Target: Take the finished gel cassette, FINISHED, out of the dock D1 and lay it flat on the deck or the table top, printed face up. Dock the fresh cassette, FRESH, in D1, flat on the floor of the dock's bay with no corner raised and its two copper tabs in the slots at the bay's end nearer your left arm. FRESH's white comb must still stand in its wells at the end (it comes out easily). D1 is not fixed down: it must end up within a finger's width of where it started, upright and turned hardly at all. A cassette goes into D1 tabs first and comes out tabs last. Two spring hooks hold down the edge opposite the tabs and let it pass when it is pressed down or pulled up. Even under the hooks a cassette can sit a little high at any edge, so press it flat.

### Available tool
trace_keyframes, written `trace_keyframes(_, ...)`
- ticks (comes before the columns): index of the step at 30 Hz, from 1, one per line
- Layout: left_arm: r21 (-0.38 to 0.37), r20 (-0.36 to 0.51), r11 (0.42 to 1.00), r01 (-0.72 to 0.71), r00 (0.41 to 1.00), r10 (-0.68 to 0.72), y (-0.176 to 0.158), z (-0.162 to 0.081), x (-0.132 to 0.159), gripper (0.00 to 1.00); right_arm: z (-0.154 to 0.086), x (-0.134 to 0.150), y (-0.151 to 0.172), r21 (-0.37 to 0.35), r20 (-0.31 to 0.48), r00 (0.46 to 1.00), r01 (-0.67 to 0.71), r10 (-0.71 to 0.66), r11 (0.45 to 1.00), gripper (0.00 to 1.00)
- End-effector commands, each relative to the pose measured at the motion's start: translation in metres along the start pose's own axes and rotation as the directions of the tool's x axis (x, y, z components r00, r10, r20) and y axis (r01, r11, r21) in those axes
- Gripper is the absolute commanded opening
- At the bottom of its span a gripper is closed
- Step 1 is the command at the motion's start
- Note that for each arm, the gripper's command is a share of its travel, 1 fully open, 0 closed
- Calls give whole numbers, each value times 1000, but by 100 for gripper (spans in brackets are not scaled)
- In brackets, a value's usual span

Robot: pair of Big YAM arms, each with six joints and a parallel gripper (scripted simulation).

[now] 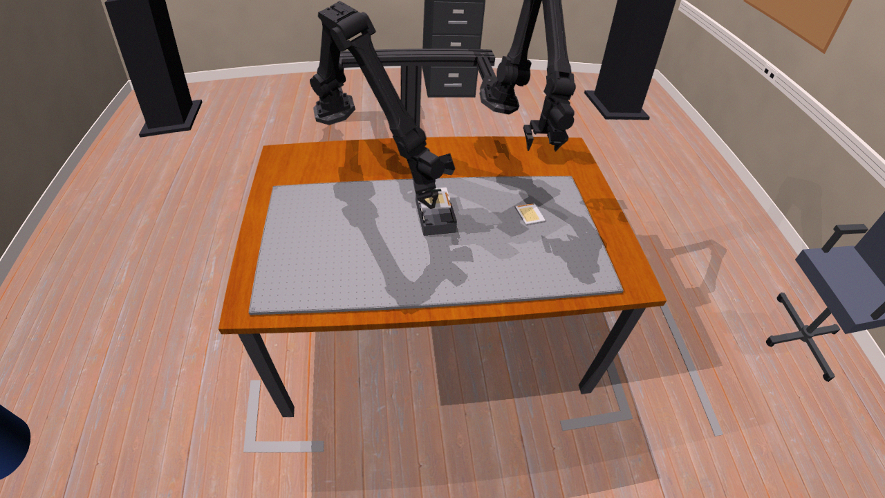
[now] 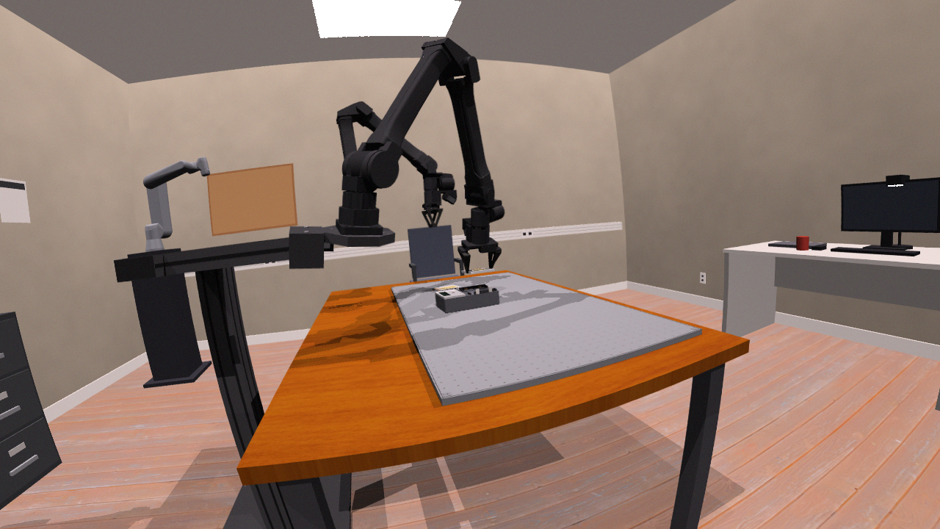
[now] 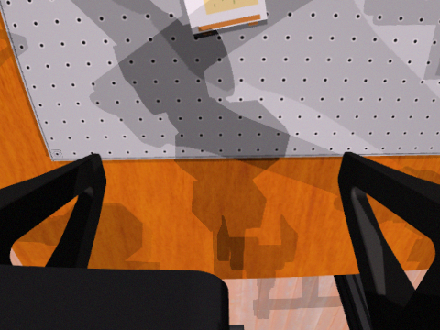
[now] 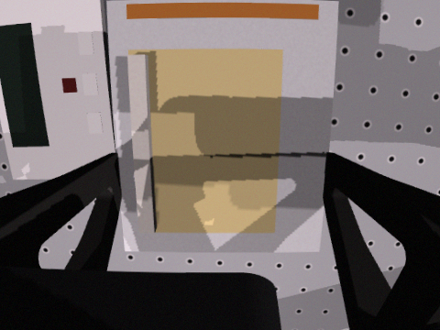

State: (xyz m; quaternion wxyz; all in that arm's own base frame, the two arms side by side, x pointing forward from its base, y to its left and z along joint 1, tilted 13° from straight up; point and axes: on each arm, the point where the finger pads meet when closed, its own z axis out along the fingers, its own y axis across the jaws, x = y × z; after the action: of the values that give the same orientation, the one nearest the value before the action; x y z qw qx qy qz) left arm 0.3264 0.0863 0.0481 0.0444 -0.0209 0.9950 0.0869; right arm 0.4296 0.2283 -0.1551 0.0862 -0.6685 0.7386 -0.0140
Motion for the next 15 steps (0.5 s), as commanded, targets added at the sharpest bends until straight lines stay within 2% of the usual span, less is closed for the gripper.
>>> trace_keyframes(1, -5, 33, 1000, 4, 999, -4, 0, -13, -17, 100, -12, -14, -12, 26, 16, 1000, 16, -16, 1000, 0)
trace_keyframes(3, -5, 33, 1000, 4, 999, -4, 0, -13, -17, 100, -9, -15, -13, 24, -50, 998, 23, -22, 999, 0)
trace_keyframes(15, -5, 33, 1000, 4, 999, -4, 0, -13, -17, 100, 0, -20, -14, 24, -54, 998, 24, -22, 999, 0)
